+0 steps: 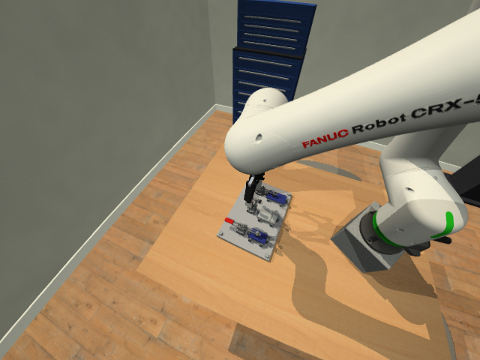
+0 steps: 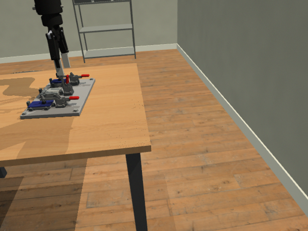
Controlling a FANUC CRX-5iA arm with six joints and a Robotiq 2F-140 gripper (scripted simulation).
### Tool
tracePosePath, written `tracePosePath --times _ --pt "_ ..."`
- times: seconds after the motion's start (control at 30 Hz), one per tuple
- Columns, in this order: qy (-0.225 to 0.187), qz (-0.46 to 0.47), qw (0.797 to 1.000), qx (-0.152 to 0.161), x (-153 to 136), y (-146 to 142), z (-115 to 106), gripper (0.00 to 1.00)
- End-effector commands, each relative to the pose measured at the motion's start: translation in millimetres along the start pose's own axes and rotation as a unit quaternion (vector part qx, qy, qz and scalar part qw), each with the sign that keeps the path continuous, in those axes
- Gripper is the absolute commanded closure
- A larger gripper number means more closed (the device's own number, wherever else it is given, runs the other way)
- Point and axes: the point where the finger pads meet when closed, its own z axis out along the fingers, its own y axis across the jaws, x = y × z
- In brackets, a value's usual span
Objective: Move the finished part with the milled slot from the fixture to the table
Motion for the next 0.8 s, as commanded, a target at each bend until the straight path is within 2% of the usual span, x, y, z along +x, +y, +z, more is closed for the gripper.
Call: tracePosePath --times 0.0,0.77 --pt "0.000 0.000 1.000 0.000 0.2 0.0 0.1 0.42" --pt "0.000 0.000 1.000 0.000 -2.2 0.0 4.5 0.42"
